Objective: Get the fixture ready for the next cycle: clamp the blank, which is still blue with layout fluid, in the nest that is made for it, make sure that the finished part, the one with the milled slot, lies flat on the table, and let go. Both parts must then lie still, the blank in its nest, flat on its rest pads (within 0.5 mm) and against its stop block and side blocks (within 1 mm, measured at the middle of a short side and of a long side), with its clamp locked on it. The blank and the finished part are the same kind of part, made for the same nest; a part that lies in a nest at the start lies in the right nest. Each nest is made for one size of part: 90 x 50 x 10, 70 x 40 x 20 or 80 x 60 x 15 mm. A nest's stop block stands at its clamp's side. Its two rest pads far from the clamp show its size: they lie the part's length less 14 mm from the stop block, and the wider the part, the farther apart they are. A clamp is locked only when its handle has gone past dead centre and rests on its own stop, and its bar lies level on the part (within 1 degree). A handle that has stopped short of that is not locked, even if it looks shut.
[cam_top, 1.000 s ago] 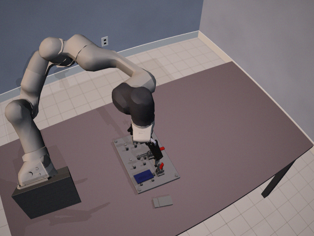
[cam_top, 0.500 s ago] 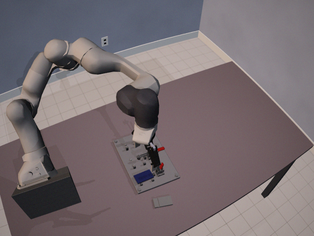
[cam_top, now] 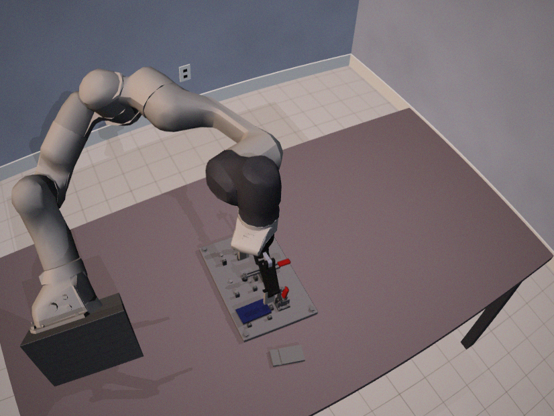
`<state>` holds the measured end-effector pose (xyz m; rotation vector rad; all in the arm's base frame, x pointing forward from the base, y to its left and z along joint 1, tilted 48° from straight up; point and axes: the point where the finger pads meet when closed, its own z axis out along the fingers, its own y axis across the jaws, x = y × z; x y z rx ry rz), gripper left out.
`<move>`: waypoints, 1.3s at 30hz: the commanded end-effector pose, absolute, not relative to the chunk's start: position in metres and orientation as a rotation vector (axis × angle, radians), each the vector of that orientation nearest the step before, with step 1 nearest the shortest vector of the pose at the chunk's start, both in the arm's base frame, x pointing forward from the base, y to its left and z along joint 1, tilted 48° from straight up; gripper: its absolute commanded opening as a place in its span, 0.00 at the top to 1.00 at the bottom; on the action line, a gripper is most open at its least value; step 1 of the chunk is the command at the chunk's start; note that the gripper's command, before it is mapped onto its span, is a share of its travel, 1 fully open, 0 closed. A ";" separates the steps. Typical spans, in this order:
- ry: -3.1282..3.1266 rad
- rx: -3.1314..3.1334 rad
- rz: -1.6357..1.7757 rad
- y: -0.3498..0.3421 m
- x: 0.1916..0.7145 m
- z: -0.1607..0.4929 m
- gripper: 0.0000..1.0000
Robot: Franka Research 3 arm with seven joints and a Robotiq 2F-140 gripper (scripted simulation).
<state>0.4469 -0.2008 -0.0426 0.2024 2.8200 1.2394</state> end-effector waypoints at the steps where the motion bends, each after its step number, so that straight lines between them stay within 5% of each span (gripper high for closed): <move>1: 2.825 0.236 1.246 -0.200 0.448 -0.042 0.00; 10: 2.825 0.236 1.246 -0.200 0.448 -0.042 0.00; 11: 2.825 0.236 1.246 -0.200 0.448 -0.042 0.72; 39: 2.825 0.236 1.246 -0.200 0.448 -0.042 0.72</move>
